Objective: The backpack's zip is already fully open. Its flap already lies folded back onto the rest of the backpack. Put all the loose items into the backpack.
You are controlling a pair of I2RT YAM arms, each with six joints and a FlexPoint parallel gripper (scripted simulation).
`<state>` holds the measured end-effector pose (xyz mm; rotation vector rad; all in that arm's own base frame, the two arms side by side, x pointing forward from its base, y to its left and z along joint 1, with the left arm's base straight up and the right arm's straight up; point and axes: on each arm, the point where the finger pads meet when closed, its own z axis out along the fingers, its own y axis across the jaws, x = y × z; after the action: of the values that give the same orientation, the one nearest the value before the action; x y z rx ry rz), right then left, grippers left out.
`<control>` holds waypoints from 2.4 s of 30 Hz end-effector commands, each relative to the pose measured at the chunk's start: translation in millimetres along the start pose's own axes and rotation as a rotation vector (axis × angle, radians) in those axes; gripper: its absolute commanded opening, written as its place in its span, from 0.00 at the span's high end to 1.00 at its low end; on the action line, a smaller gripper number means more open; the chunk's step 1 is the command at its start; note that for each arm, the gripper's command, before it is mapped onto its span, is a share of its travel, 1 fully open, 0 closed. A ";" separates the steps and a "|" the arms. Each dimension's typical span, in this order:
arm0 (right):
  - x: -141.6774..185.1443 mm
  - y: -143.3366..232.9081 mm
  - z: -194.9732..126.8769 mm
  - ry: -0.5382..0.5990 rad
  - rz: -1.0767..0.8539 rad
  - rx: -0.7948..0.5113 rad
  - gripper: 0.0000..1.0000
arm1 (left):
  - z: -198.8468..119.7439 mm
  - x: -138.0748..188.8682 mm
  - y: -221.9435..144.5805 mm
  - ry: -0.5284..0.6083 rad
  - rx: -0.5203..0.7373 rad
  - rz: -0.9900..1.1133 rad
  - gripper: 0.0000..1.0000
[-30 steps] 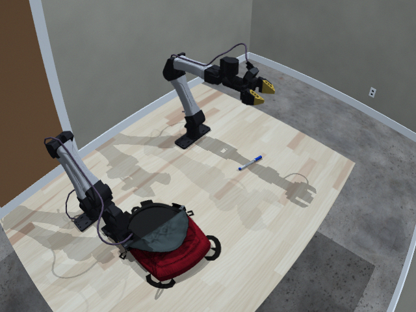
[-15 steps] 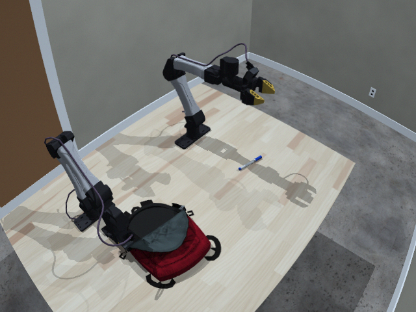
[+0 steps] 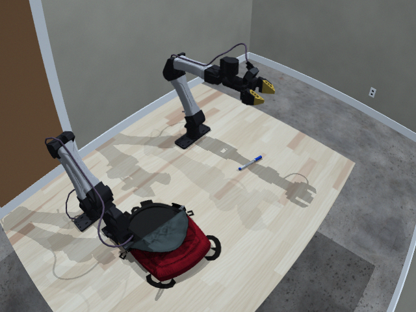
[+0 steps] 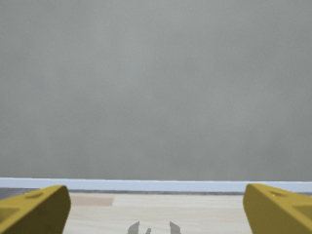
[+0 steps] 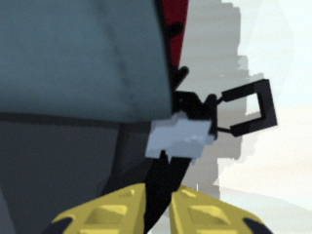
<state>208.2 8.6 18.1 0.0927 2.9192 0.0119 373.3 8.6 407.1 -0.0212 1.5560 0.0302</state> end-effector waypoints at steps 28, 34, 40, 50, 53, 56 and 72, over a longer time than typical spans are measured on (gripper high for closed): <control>13.1 28.3 5.5 0.060 -0.030 -0.019 0.89 | -1.4 -5.7 -0.1 -0.015 0.001 -0.001 0.10; 11.6 48.8 4.2 0.054 -0.030 -0.019 0.89 | -1.4 -5.7 -0.1 -0.015 0.001 -0.001 0.10; 5.1 71.9 2.4 0.031 -0.028 -0.029 0.89 | -1.4 -5.7 -0.1 -0.015 0.001 -0.001 0.10; 3.8 102.7 1.5 0.026 -0.024 -0.043 0.89 | -1.4 -5.7 -0.1 -0.015 0.001 -0.001 0.10; 4.5 113.1 1.4 0.027 -0.024 -0.044 0.89 | -1.4 -5.7 -0.1 -0.015 0.001 -0.001 0.10; 5.2 123.4 1.3 0.028 -0.023 -0.045 0.89 | -1.4 -5.7 -0.1 -0.015 0.001 -0.001 0.10; 26.7 129.4 7.2 0.073 -0.030 -0.023 0.89 | -1.4 -5.7 -0.1 -0.015 0.001 -0.001 0.10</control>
<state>210.0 130.6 19.2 0.1009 2.9170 0.0075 373.3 8.6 407.1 -0.0212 1.5560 0.0302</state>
